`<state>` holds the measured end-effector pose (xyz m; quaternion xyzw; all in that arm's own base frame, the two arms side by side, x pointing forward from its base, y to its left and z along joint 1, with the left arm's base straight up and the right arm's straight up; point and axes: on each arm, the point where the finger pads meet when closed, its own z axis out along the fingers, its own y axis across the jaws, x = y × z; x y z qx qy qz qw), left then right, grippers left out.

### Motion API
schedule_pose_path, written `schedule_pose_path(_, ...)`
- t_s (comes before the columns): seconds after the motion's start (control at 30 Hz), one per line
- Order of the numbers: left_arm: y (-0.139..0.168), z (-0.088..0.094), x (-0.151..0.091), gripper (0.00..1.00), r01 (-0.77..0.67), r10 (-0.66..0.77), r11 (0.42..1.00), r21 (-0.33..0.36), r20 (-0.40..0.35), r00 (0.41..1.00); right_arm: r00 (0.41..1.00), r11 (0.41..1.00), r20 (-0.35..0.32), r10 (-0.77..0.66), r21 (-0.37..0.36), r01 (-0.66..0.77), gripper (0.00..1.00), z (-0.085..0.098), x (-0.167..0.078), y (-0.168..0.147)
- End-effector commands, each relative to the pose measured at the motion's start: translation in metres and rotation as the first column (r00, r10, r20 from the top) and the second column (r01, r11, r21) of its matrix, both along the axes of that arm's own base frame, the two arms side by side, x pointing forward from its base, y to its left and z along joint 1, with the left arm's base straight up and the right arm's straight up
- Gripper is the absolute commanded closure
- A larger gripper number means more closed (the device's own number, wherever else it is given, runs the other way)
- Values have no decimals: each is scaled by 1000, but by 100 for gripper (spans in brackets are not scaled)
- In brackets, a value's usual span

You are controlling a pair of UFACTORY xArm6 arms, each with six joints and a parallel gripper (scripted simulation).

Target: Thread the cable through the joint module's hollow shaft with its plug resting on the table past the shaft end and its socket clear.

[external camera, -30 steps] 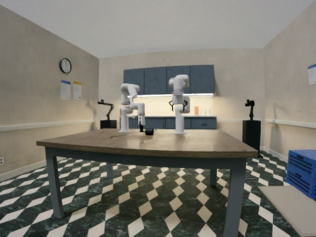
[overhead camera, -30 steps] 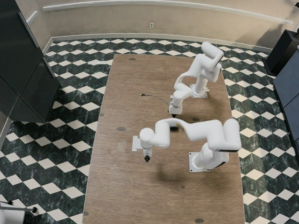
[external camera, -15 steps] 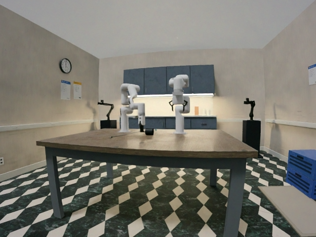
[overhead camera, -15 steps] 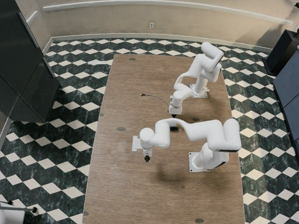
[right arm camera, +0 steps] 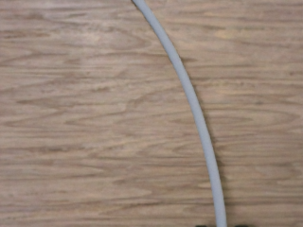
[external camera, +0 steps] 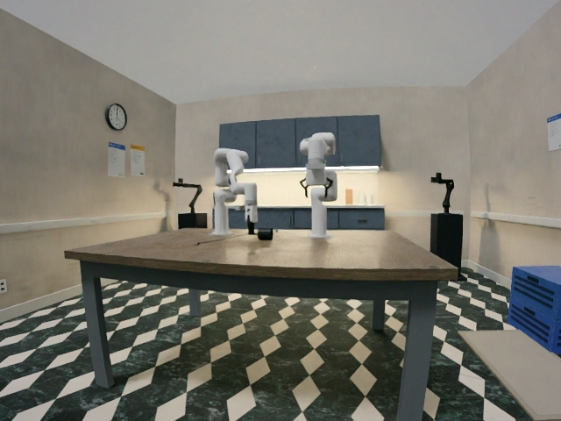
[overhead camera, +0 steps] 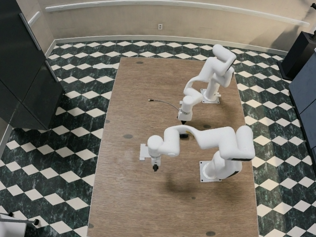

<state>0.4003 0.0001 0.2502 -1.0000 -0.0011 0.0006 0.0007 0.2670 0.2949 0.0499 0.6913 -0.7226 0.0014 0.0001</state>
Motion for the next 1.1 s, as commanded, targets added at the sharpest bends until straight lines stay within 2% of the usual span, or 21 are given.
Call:
schedule_pose_path(0.0, 1, 7, 4, 0, 0, 0, 1000, -4, 21, 1000, 1000, 1000, 16, 6, 14, -6, 100, 6, 3, 7)
schedule_pose_path(1.07, 1, 7, 4, 0, 0, 0, 1000, -4, 21, 1000, 1000, 1000, 16, 1, 14, -1, 100, 6, 4, 9)
